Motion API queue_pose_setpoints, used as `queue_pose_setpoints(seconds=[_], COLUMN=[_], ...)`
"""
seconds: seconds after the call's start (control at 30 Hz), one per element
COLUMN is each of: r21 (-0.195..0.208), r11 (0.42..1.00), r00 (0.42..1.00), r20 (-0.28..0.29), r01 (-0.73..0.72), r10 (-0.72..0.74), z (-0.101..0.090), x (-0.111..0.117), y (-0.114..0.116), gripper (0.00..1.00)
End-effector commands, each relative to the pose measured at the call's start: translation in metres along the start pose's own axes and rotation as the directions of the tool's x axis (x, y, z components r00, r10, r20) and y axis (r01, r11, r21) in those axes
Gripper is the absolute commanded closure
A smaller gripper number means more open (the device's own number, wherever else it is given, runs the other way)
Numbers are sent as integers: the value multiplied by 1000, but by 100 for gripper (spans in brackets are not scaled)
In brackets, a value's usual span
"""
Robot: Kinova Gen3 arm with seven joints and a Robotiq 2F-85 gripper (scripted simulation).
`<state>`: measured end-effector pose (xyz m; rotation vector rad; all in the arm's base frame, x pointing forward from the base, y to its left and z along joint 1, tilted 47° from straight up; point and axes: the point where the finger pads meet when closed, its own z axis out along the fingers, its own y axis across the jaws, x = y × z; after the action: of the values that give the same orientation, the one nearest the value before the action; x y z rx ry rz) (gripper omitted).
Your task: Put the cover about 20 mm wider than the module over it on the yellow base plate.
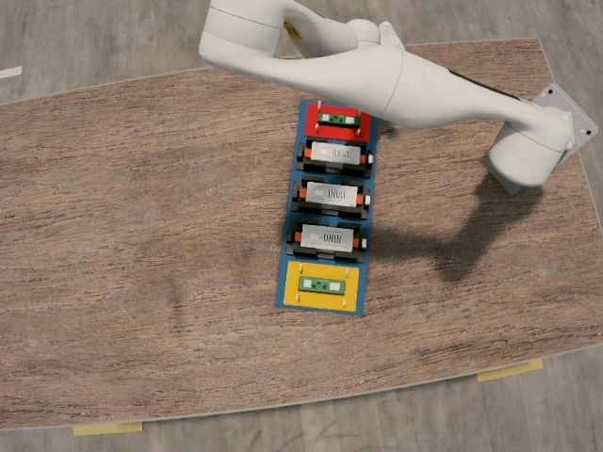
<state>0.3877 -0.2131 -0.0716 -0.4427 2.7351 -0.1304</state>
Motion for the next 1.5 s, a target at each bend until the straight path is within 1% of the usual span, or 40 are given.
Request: queue_pose_setpoints(seconds=[0.0, 0.53, 0.87, 1.1, 1.43, 1.47], r21=[1, 1, -127, -127, -259, -259], r11=[1000, 1000, 982, 982, 930, 930], r00=[1000, 1000, 985, 985, 943, 943], r20=[0, 0, 78, 78, 136, 136], r01=[-1, -1, -140, -140, -262, -262], r10=[1, 1, 151, 151, 303, 303], z=[0, 0, -50, -50, -100, -100], x=[0, 0, -14, -14, -29, -29], y=[-1, -1, 29, 29, 59, 59], gripper=[0, 0, 0, 0, 0, 0])
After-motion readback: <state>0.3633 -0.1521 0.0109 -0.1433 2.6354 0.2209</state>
